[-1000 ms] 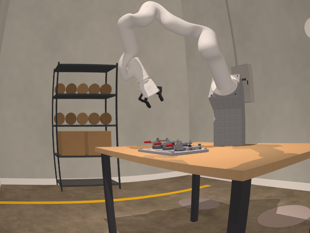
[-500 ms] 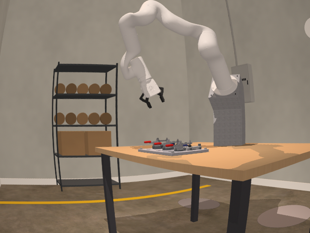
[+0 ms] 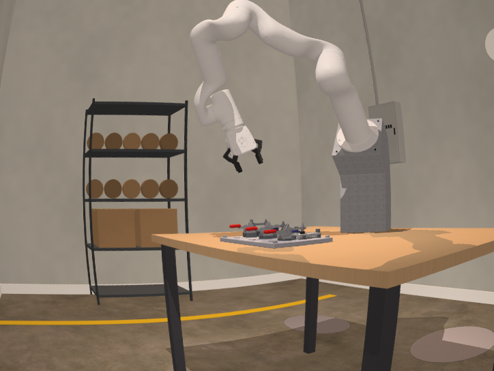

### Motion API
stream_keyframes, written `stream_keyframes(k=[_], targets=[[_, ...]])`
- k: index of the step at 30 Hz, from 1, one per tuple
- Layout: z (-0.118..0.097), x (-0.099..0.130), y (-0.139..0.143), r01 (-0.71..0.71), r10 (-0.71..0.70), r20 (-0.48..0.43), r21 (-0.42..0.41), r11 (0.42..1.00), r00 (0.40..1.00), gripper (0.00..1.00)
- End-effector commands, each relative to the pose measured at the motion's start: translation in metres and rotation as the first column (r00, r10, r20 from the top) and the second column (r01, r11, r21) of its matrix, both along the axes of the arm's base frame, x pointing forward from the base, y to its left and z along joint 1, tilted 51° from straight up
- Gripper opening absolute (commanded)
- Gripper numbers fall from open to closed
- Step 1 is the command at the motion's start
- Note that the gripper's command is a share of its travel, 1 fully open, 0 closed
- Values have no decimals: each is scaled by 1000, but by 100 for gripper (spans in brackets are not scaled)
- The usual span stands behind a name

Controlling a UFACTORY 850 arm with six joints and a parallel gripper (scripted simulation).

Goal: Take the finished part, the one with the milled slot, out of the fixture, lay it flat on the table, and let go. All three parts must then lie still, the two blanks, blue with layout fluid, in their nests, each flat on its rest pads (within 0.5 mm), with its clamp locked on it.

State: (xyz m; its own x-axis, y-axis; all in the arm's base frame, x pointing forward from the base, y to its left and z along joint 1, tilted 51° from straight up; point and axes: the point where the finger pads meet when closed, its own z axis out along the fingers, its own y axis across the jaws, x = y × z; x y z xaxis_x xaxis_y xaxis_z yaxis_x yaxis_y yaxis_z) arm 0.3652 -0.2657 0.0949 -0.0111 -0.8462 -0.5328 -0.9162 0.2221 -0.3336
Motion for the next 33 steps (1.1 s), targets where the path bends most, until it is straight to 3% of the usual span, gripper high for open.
stream_keyframes(k=[1, 19, 22, 33], targets=[[2, 5, 16, 30, -27, 92, -31, 999, 995, 100], [2, 5, 16, 30, -27, 92, -31, 999, 995, 100], [3, 9, 32, 58, -47, 176, -57, 997, 983, 100], [3, 9, 32, 58, -47, 176, -57, 997, 983, 100]])
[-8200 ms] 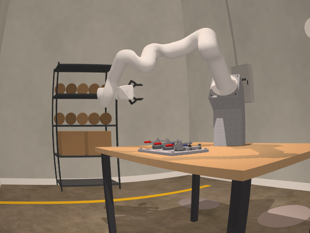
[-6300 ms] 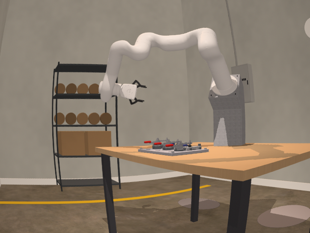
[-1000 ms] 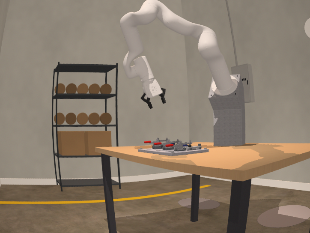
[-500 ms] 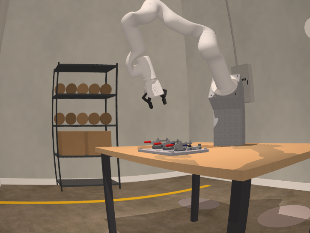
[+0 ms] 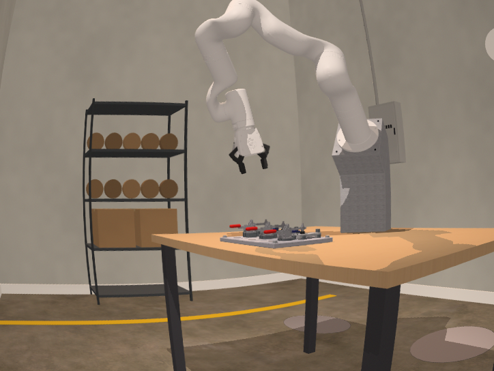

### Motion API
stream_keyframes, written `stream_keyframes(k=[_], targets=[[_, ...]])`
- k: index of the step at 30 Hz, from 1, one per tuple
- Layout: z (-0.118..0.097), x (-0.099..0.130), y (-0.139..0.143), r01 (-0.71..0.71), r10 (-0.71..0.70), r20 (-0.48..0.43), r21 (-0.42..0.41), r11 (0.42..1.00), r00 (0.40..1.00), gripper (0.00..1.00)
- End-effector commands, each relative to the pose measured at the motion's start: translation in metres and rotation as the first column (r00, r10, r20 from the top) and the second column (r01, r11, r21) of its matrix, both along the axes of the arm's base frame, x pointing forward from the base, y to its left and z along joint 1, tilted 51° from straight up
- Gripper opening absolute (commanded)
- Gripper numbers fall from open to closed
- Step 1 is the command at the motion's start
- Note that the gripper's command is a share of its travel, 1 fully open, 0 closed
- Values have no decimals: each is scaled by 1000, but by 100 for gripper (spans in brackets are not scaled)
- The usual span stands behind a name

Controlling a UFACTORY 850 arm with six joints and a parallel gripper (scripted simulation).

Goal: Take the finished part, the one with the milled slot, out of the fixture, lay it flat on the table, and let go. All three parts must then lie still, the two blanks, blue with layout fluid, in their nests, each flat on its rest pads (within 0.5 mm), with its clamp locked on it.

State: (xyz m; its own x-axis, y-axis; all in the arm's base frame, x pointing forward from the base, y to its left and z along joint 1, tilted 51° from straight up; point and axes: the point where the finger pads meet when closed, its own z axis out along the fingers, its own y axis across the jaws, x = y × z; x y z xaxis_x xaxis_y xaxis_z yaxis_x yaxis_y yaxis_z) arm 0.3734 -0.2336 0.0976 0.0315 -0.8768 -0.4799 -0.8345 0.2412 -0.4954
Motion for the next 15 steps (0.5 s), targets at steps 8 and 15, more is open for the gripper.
stream_keyframes(k=[8, 15], targets=[[0, 0, 0, 3, -3, 7, -3, 1000, 1000, 100], [1, 4, 16, 33, -29, 95, -39, 999, 995, 100]])
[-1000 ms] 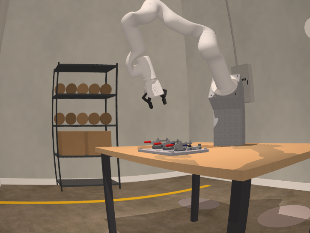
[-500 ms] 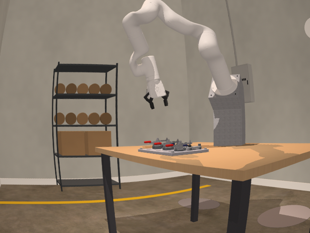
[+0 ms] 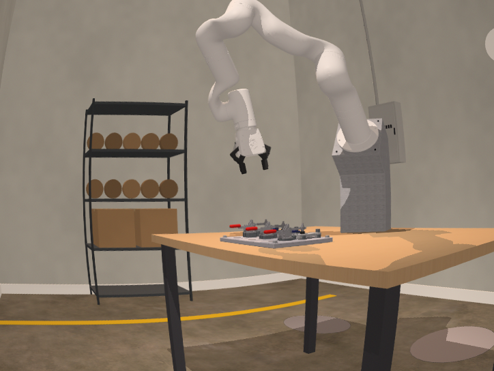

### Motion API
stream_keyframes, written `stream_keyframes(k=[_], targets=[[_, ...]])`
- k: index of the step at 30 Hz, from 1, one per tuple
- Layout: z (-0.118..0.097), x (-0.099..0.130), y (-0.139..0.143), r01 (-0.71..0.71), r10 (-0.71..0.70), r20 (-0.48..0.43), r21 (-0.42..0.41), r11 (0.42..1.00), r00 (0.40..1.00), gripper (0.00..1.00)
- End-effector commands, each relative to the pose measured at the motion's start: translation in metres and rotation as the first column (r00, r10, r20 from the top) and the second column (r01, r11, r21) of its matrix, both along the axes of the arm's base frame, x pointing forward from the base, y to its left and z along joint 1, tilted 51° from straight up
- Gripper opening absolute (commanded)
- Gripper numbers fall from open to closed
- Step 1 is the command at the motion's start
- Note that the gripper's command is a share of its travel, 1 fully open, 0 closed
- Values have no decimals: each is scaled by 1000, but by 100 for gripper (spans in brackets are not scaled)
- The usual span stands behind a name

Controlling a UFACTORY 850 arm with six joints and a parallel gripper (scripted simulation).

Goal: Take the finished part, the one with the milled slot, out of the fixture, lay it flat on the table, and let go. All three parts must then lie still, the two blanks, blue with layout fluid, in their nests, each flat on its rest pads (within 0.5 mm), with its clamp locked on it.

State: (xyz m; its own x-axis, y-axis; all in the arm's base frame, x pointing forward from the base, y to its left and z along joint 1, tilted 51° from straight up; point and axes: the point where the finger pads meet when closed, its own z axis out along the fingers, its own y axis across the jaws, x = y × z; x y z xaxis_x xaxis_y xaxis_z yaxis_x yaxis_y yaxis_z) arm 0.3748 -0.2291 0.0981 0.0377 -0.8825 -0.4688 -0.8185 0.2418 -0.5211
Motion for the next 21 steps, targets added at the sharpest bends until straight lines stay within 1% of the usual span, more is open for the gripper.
stream_keyframes(k=[1, 16, 21], targets=[[1, 3, 12, 24, -22, 68, -28, 999, 997, 100], [1, 3, 12, 24, -22, 68, -28, 999, 997, 100], [2, 7, 27, 50, -42, 147, -52, 997, 988, 100]])
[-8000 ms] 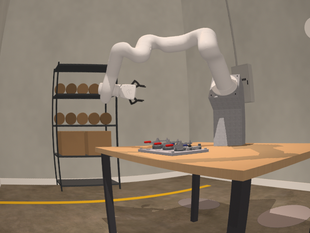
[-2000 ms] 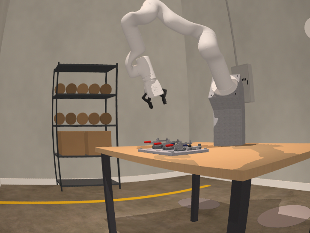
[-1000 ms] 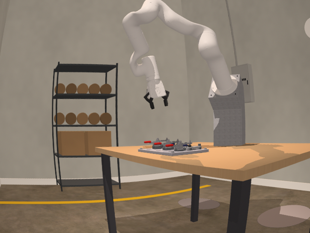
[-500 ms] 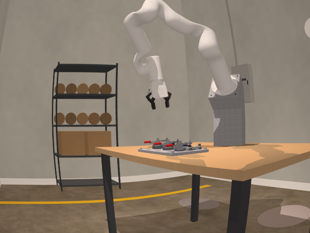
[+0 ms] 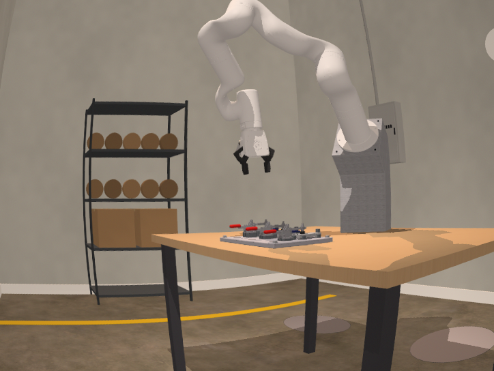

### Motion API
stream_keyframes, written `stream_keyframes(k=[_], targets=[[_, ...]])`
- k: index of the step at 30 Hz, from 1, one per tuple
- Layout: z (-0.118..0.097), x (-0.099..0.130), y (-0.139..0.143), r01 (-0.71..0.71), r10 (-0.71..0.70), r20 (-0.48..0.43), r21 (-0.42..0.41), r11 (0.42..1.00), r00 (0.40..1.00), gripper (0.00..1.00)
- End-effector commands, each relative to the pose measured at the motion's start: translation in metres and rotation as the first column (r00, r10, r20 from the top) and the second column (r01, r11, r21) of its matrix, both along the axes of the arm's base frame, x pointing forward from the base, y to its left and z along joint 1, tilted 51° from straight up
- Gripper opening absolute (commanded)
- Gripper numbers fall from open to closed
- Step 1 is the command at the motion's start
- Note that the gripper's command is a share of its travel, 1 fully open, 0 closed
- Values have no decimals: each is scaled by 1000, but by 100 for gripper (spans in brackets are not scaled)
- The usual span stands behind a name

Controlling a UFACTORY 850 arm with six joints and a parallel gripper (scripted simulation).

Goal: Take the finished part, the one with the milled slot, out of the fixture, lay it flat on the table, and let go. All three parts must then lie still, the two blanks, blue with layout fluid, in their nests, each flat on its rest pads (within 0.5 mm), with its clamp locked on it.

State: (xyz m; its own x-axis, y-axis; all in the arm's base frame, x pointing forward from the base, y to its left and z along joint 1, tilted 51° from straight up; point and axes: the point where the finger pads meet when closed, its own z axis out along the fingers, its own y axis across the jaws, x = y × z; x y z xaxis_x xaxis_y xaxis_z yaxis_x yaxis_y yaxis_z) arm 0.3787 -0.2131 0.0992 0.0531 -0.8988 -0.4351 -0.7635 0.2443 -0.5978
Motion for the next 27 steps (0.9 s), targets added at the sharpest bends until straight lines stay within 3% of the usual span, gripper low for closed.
stream_keyframes(k=[1, 27], targets=[[1, 3, 12, 23, -22, 69, -26, 999, 997, 100], [1, 4, 16, 34, -30, 92, -39, 999, 995, 100]])
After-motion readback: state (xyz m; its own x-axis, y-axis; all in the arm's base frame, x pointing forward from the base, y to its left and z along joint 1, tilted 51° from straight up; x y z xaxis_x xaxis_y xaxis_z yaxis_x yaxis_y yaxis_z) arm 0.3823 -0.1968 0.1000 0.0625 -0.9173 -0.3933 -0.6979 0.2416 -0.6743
